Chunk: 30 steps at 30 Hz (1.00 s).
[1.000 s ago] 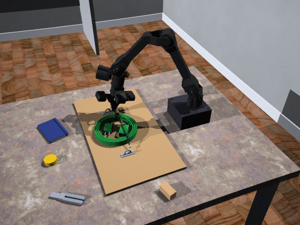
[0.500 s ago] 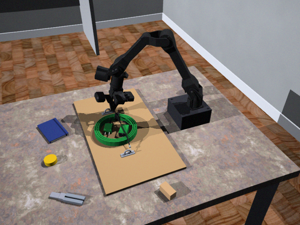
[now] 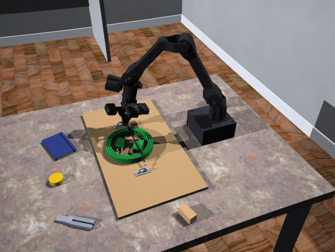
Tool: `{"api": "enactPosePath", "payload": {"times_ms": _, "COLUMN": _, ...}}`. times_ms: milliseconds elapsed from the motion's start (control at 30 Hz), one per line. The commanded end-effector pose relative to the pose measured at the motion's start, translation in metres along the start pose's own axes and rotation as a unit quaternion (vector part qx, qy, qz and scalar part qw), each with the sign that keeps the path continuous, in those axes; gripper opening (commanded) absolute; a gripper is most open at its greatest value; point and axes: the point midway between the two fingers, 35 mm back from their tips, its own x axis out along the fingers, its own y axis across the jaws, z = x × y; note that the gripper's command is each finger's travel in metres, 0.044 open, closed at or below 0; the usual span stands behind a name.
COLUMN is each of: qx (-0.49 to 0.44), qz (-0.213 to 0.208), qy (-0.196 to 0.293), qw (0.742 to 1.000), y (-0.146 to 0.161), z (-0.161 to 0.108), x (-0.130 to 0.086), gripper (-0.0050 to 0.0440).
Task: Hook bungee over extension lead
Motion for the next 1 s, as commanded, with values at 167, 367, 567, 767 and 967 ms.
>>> {"api": "enactPosePath", "payload": {"times_ms": 167, "qx": 0.005, "qz": -0.012, "qy": 0.020, "qw": 1.000, "y": -0.007, "z": -0.007, "x": -0.006, "gripper": -0.0050}}
{"api": "enactPosePath", "payload": {"times_ms": 367, "qx": 0.004, "qz": -0.012, "qy": 0.019, "qw": 1.000, "y": -0.007, "z": -0.005, "x": -0.006, "gripper": -0.0050}}
{"api": "enactPosePath", "payload": {"times_ms": 567, "qx": -0.001, "qz": -0.011, "qy": 0.018, "qw": 1.000, "y": -0.006, "z": -0.001, "x": -0.006, "gripper": -0.0050}}
{"api": "enactPosePath", "payload": {"times_ms": 767, "qx": -0.005, "qz": -0.011, "qy": 0.017, "qw": 1.000, "y": -0.005, "z": 0.003, "x": -0.007, "gripper": -0.0050}}
{"api": "enactPosePath", "payload": {"times_ms": 967, "qx": -0.006, "qz": -0.011, "qy": 0.017, "qw": 1.000, "y": -0.005, "z": 0.005, "x": -0.008, "gripper": -0.0050}}
